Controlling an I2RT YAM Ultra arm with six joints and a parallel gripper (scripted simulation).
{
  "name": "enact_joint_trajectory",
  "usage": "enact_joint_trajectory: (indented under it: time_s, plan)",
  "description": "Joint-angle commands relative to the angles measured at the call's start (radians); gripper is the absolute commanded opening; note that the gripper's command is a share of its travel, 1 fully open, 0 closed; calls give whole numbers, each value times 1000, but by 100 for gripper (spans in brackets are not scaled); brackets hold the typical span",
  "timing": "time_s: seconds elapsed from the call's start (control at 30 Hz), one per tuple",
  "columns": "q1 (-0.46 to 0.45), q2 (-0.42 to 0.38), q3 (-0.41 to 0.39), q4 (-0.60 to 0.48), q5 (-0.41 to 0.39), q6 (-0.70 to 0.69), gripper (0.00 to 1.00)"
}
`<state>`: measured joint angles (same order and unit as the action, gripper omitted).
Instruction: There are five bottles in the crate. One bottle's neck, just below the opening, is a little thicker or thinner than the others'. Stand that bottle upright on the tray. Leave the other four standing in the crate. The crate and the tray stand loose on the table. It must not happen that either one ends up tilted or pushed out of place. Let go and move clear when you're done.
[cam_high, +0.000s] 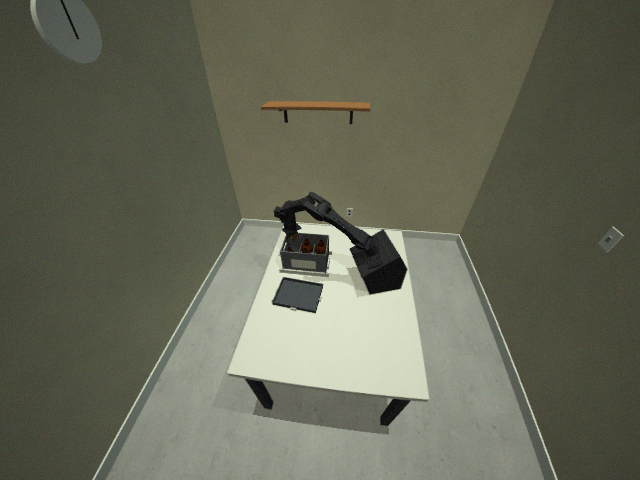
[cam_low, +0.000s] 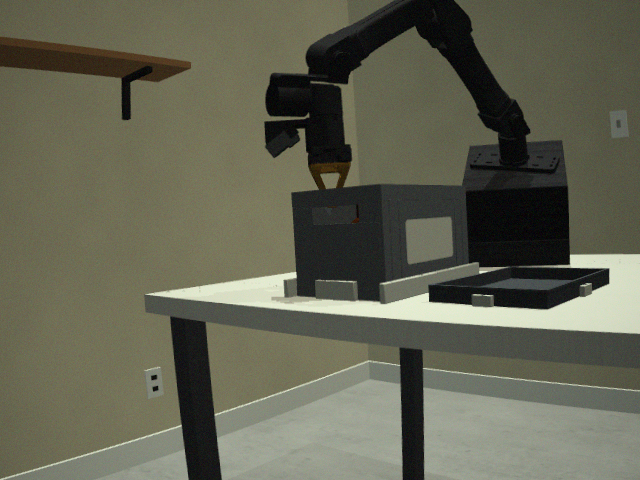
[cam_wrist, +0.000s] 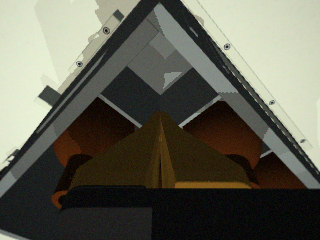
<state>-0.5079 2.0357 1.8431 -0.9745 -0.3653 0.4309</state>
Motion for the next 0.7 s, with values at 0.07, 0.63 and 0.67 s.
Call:
enact_joint_trajectory:
  time_s: [0.07,0.63,0.67]
  plan:
    - [-7,-4,-3,19,12,6,0]
    - [-7,-4,-3,19,12,5,61]
    - [-7,-4,-3,19,12,5,61]
